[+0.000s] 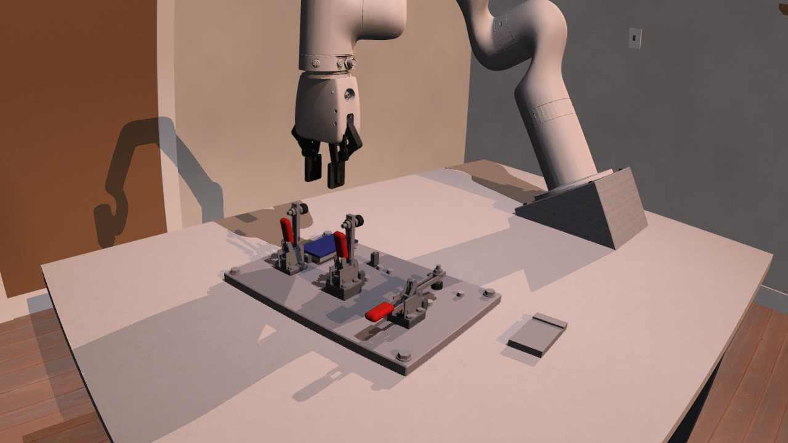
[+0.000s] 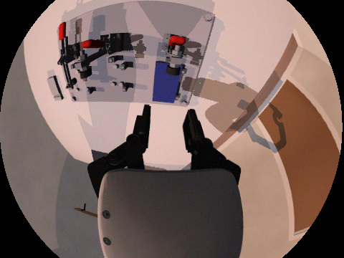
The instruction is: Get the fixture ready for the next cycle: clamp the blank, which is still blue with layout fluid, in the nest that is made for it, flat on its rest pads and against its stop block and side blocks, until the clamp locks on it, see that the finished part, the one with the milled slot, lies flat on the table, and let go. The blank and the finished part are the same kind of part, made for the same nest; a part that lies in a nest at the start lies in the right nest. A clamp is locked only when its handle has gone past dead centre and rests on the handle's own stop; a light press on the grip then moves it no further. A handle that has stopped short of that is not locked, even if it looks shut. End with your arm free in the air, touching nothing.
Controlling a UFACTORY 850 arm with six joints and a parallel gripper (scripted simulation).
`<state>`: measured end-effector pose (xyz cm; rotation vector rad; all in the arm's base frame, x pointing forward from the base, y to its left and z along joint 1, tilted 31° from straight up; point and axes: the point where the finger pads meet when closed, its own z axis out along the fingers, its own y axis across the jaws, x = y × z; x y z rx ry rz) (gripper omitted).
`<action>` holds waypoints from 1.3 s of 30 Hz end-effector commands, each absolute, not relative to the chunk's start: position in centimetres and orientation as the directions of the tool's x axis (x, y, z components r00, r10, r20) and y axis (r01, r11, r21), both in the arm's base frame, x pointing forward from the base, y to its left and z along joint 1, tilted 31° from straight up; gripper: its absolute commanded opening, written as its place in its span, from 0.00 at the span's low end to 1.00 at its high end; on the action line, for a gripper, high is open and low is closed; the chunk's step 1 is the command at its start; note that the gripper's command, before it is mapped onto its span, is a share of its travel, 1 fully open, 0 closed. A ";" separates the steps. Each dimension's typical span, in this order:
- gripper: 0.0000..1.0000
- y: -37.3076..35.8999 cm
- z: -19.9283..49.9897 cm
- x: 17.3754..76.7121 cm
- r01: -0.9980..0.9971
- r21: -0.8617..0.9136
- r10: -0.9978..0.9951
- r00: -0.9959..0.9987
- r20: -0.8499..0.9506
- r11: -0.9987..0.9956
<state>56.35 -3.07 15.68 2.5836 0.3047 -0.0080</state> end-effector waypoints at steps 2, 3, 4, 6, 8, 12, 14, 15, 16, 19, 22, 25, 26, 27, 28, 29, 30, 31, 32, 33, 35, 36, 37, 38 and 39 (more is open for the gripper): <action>0.47 -2.2 15.5 60.0 0.217 0.510 0.215 0.975 -0.064 -0.833; 0.47 -2.1 15.4 60.7 0.217 0.510 0.215 0.975 -0.064 -0.833; 0.47 -1.9 15.4 61.4 0.217 0.510 0.215 0.975 -0.064 -0.833; 0.47 -1.6 15.3 62.6 0.217 0.510 0.215 0.975 -0.064 -0.833; 0.47 -1.6 15.3 62.6 0.217 0.510 0.215 0.975 -0.064 -0.833; 0.47 -1.3 15.2 64.0 0.217 0.510 0.215 0.975 -0.064 -0.833; 0.47 -1.3 15.2 64.1 0.217 0.510 0.215 0.975 -0.064 -0.833; 0.47 -1.3 15.2 64.2 0.217 0.510 0.215 0.975 -0.064 -0.833; 0.47 -1.3 15.2 64.2 0.217 0.510 0.215 0.975 -0.064 -0.833; 0.47 -1.4 15.0 64.2 0.217 0.510 0.215 0.975 -0.064 -0.833; 0.47 -1.8 14.5 64.2 0.217 0.510 0.215 0.975 -0.064 -0.833; 0.47 -1.9 14.2 64.2 0.217 0.510 0.215 0.975 -0.064 -0.833; 0.47 -2.1 13.9 64.2 0.217 0.510 0.215 0.975 -0.064 -0.833; 0.47 -2.3 13.6 64.3 0.217 0.510 0.215 0.975 -0.064 -0.833; 0.47 -2.5 13.2 64.3 0.217 0.510 0.215 0.975 -0.064 -0.833; 0.47 -2.7 12.9 64.3 0.217 0.510 0.215 0.975 -0.064 -0.833; 0.47 -2.9 12.6 64.3 0.217 0.510 0.215 0.975 -0.064 -0.833; 0.47 -3.0 12.3 64.3 0.217 0.510 0.215 0.975 -0.064 -0.833; 0.47 -3.2 12.0 64.4 0.217 0.510 0.215 0.975 -0.064 -0.833; 0.47 -3.3 11.8 64.4 0.217 0.510 0.215 0.975 -0.064 -0.833; 0.47 -3.5 11.5 64.4 0.217 0.510 0.215 0.975 -0.064 -0.833; 0.47 -3.6 11.4 64.4 0.217 0.510 0.215 0.975 -0.064 -0.833; 0.47 -3.6 11.4 64.4 0.217 0.510 0.215 0.975 -0.064 -0.833; 0.47 -3.6 11.3 64.4 0.217 0.510 0.215 0.975 -0.064 -0.833; 0.47 -3.6 11.3 64.4 0.217 0.510 0.215 0.975 -0.064 -0.833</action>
